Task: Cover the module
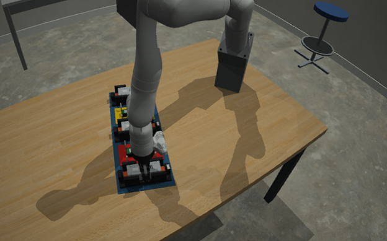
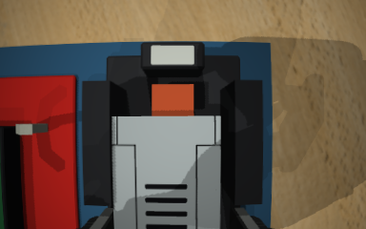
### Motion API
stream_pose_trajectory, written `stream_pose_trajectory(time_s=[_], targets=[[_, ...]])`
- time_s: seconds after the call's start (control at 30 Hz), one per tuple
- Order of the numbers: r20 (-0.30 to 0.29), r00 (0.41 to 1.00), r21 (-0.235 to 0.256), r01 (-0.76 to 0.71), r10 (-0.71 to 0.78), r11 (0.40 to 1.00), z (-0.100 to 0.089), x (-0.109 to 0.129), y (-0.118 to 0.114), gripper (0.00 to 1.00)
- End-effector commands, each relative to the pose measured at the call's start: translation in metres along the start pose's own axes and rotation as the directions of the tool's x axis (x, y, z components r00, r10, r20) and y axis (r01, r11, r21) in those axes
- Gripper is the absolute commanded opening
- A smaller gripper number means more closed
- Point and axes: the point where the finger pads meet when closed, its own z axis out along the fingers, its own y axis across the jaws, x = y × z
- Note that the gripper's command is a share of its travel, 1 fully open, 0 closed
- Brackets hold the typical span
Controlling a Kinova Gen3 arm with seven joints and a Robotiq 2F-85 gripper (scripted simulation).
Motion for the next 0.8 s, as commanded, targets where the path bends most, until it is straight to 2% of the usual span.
stream_pose_trajectory(time_s=[0.0,0.1,0.13,0.77], targets=[[0.002,1.0,-0.001,0.0,0.0,1.0,-0.0008,-0.0007,0.0005,0.7],[0.002,1.0,-0.001,0.0,0.0,1.0,-0.0008,-0.0007,0.0005,0.7],[0.002,1.0,-0.001,0.0,0.0,1.0,-0.0008,-0.0007,0.0005,0.0],[0.002,1.0,0.001,-0.001,0.001,1.0,-0.0008,-0.0011,-0.0011,0.0]])
